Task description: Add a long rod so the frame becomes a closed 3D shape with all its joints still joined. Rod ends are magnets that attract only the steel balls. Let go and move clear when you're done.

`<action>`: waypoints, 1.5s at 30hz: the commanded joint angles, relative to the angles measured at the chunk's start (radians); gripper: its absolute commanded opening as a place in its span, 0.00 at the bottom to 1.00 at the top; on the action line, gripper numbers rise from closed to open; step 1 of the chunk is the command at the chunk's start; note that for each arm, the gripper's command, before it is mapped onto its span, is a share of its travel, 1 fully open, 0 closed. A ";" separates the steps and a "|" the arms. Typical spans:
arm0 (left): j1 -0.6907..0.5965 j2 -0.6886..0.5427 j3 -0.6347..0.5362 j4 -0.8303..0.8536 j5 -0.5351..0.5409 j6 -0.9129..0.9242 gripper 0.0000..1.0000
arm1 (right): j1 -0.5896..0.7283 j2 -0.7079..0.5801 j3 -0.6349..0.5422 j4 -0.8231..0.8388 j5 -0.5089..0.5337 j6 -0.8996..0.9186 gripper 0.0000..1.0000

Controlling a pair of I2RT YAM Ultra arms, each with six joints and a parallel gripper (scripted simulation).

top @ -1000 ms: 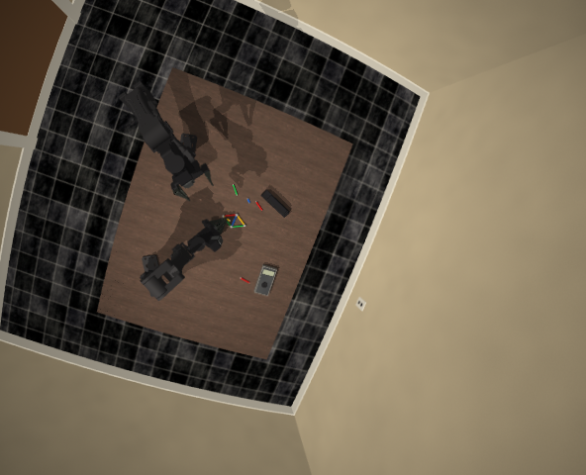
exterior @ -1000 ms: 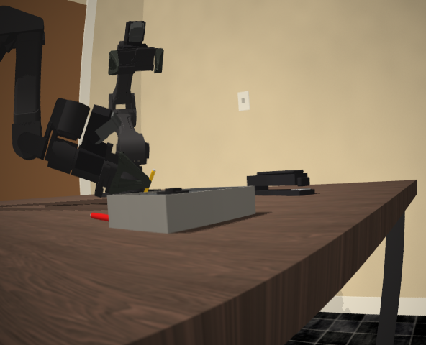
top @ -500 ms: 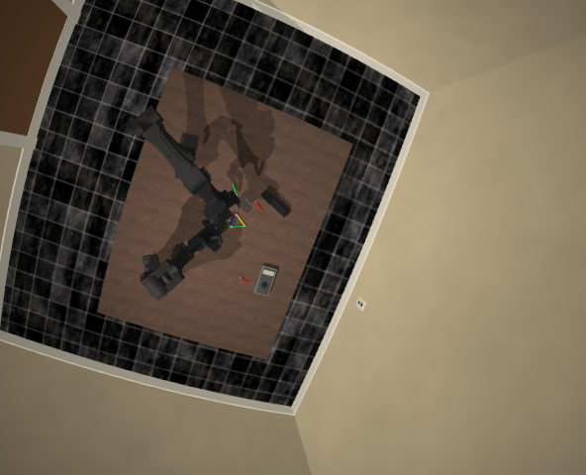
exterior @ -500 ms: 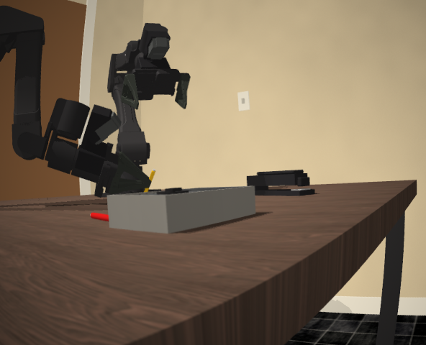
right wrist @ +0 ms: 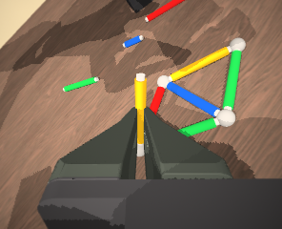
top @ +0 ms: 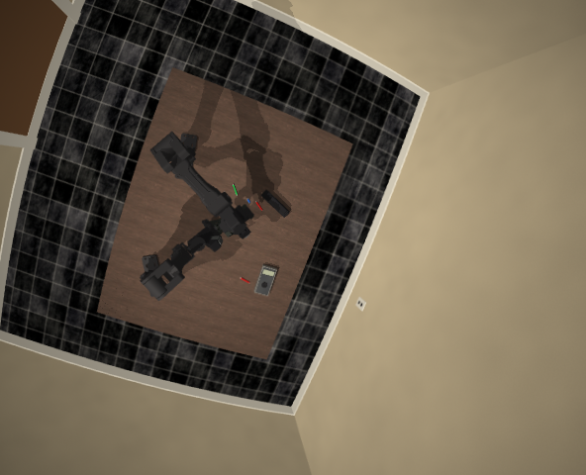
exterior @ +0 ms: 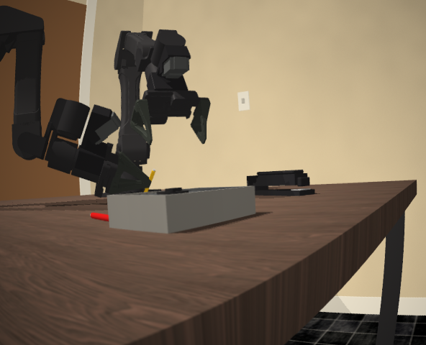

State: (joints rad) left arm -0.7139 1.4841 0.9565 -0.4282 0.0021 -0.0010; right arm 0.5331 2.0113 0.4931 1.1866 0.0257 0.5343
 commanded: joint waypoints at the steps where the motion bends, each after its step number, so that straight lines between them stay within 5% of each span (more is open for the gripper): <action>1: 0.008 0.047 0.057 0.038 -0.010 -0.006 1.00 | 0.003 -0.001 -0.004 0.010 0.002 0.001 0.00; 13: 0.008 0.061 0.070 0.026 -0.004 -0.002 1.00 | 0.003 -0.001 -0.004 0.010 0.002 0.001 0.00; 19: 0.011 0.124 0.138 -0.162 0.018 -0.068 0.34 | 0.003 -0.001 -0.004 0.010 0.002 0.001 0.00; 27: 0.028 0.404 0.476 -0.541 0.054 -0.201 0.34 | 0.003 -0.001 -0.004 0.010 0.002 0.001 0.00; 29: 0.028 0.404 0.476 -0.541 0.054 -0.201 0.34 | 0.003 -0.001 -0.004 0.010 0.002 0.001 0.00; 40: 0.054 0.785 0.974 -0.970 0.102 -0.330 0.34 | 0.003 -0.001 -0.004 0.010 0.002 0.001 0.00; 45: 0.060 0.886 1.112 -1.071 0.113 -0.355 0.34 | 0.003 -0.001 -0.004 0.010 0.002 0.001 0.00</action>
State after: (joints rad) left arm -0.6628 2.3535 2.0071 -1.3869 0.0990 -0.3264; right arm 0.5331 2.0113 0.4931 1.1866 0.0257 0.5343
